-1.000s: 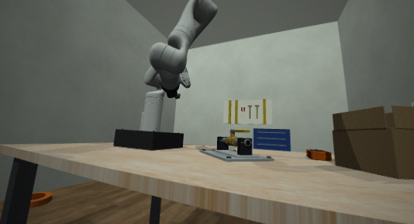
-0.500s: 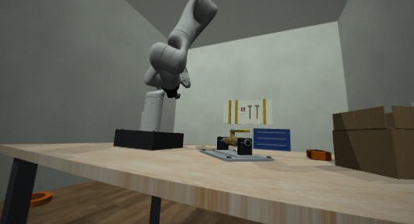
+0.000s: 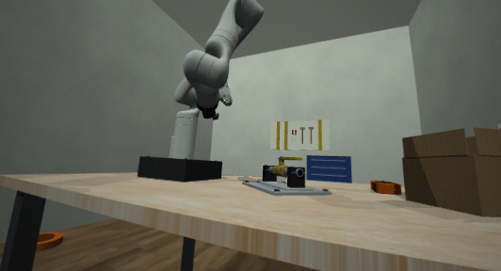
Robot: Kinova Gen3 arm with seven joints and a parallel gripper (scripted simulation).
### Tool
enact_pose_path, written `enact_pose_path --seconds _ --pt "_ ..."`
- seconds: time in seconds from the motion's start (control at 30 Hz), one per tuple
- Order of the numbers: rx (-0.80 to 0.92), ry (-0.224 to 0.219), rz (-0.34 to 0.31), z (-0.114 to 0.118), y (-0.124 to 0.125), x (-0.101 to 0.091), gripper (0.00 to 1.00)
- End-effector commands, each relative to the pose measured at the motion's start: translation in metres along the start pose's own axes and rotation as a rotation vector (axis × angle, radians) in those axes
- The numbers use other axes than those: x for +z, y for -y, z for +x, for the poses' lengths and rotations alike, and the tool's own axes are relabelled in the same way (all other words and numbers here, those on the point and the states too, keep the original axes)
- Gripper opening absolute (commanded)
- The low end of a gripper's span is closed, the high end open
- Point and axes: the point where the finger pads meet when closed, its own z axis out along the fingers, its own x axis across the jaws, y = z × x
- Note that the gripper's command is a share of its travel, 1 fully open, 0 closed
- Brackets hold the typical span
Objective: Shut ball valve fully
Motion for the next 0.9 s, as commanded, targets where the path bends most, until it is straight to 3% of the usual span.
enact_pose_path --seconds 0.0,0.2,0.4,0.47,0.6,0.87 --pt "-0.017 -0.013 -0.022 0.003 0.003 -0.004 1.00" --pt "-0.107 -0.080 -0.134 0.017 0.019 -0.026 1.00" --pt "-0.272 -0.206 -0.345 0.045 0.047 -0.066 1.00" --pt "-0.272 -0.206 -0.345 0.045 0.047 -0.066 1.00" --pt "-0.440 -0.334 -0.561 0.074 0.076 -0.109 1.00" --pt "-0.680 -0.519 -0.866 0.127 0.126 -0.186 1.00"
